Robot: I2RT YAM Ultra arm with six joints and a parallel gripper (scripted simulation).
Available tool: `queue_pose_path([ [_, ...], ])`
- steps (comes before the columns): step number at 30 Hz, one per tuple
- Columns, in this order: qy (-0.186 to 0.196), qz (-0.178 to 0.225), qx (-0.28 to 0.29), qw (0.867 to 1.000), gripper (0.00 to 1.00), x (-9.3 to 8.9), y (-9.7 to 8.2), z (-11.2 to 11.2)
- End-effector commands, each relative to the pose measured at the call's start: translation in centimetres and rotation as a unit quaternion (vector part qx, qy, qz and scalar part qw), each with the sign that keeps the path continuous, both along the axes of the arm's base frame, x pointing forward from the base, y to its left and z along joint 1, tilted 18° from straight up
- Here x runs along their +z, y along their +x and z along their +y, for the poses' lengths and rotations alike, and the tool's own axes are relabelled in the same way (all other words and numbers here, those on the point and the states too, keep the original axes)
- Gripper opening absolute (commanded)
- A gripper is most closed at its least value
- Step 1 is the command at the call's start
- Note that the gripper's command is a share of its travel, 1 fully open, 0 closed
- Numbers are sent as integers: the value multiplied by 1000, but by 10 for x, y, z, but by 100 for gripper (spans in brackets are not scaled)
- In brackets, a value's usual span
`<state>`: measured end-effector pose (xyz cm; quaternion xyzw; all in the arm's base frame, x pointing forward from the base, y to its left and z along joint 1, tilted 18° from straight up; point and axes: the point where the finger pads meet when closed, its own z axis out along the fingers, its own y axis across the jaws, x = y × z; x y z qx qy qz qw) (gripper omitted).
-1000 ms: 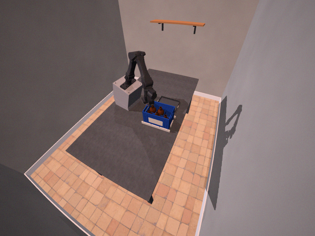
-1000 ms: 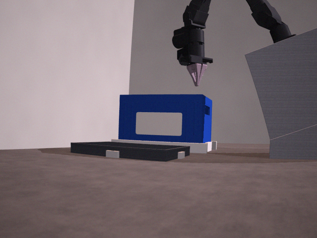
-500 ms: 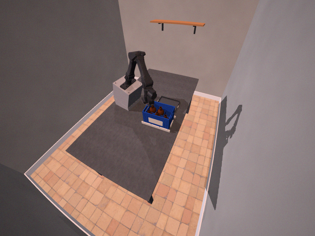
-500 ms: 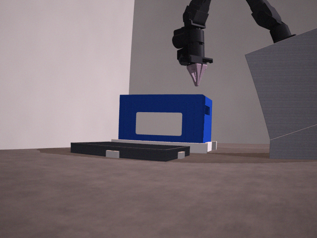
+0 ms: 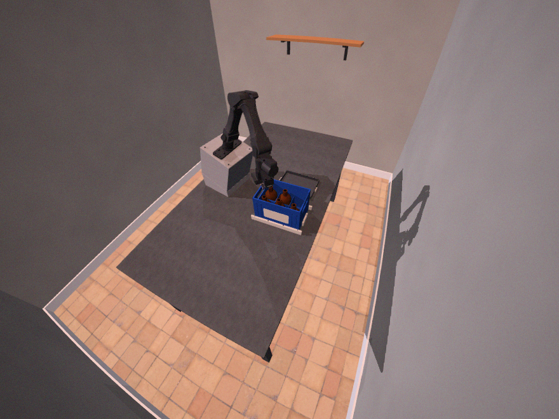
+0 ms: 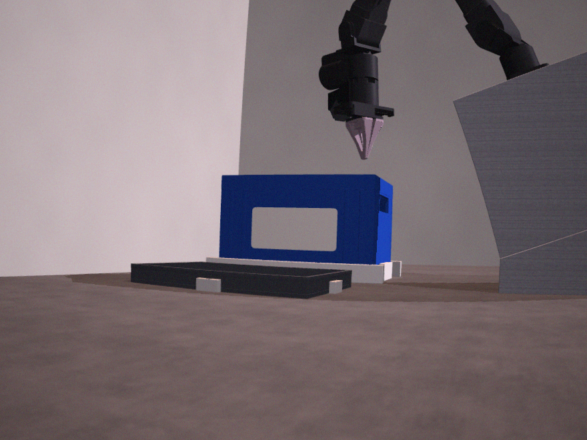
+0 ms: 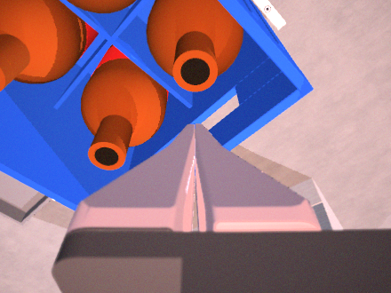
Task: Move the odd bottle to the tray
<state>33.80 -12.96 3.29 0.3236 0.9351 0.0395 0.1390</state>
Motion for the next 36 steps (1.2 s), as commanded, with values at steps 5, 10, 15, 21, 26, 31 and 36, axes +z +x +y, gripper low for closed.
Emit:
queue_pose_path([
  [5, -8, -16, 0, 1000, 0, 7, 0, 36],
  [10, -6, -17, 0, 1000, 0, 4, -9, 81],
  [15, -6, -18, 0, 1000, 0, 3, -11, 87],
  [21, -6, -18, 0, 1000, 0, 3, -11, 87],
  [26, -6, -18, 0, 1000, 0, 3, -11, 87],
  [31, -6, -18, 0, 1000, 0, 3, -11, 87],
  [36, -11, -39, -7, 999, 61, 16, 2, 78],
])
